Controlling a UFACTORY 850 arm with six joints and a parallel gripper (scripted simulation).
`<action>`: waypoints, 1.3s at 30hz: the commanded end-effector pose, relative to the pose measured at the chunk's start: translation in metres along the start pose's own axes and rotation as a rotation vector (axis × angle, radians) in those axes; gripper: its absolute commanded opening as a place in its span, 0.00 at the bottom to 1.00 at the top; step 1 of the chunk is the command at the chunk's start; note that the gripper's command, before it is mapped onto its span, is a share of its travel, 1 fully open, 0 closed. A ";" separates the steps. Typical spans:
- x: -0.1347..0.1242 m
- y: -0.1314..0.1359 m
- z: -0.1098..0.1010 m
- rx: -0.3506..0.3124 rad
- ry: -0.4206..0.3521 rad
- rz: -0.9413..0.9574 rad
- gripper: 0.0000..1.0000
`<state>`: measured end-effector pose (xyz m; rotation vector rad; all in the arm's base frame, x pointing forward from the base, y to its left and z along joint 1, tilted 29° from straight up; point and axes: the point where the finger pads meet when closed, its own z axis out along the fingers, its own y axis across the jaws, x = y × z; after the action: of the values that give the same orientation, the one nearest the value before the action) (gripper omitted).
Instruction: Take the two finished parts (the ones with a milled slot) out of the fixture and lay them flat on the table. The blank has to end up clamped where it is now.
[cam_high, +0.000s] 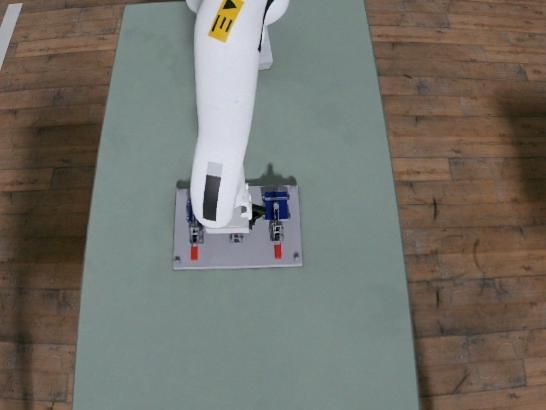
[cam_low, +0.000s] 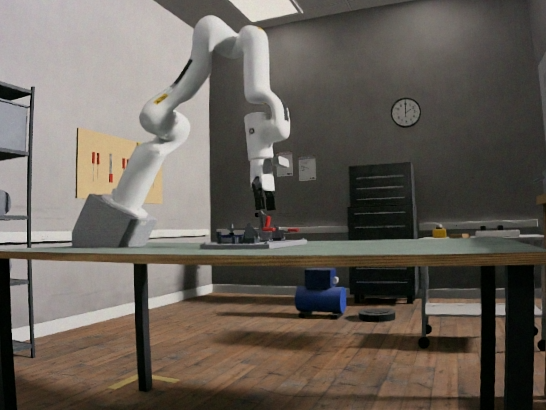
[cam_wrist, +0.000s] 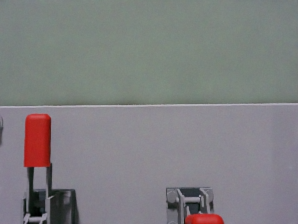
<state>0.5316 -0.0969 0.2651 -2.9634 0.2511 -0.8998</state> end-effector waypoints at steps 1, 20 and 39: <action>0.001 0.000 0.000 0.000 0.002 0.000 1.00; 0.001 0.000 0.002 0.000 0.002 0.000 1.00; -0.014 0.000 0.000 0.000 0.002 0.000 1.00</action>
<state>0.5249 -0.0955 0.2592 -2.9639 0.2506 -0.8937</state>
